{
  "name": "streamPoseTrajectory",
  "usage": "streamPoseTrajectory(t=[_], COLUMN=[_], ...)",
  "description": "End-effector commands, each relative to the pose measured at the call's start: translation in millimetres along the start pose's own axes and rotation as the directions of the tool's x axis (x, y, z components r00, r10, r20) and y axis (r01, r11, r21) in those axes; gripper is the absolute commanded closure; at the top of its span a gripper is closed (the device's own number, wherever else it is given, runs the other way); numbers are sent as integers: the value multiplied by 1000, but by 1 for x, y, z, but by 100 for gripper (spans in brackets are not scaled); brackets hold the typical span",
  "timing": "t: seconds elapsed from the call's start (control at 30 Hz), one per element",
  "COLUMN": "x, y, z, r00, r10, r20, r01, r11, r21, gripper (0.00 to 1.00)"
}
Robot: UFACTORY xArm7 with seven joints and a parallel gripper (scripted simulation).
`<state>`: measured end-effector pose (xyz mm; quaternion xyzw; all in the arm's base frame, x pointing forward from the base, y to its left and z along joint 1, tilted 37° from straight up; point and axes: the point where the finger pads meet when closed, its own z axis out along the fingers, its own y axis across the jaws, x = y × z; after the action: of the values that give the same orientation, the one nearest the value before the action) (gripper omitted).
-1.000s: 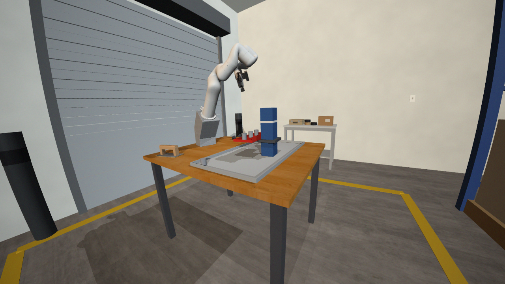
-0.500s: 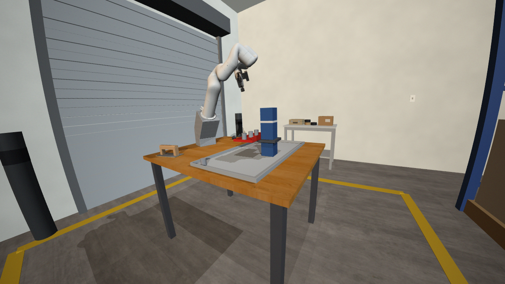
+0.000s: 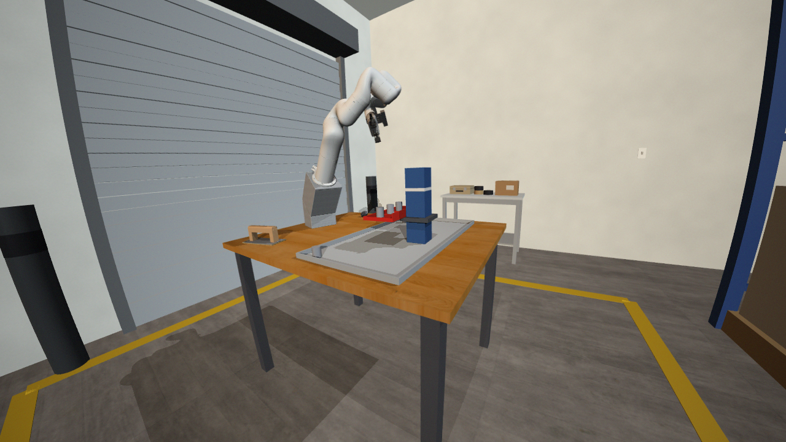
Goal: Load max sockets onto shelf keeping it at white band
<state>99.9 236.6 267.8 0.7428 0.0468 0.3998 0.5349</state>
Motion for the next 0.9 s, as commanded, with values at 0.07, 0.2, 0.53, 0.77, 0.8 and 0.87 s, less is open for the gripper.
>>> streamPoseTrajectory(t=[0.07, 0.2, 0.53, 0.77, 0.8, 0.87], x=[3, 6, 22, 13, 13, 7], y=[3, 7, 52, 86, 86, 94], z=[5, 12, 92, 149, 149, 164], r00=[1000, 998, 902, 752, 752, 701], r10=[29, 63, 412, 623, 623, 673], r20=[7, 16, 128, 213, 213, 235], r01=[-29, -63, -398, -588, -588, -631], r11=[1000, 998, 909, 781, 781, 739], r21=[-4, -12, -122, -211, -211, -235], gripper=[0, 0, 0, 0, 0, 0])
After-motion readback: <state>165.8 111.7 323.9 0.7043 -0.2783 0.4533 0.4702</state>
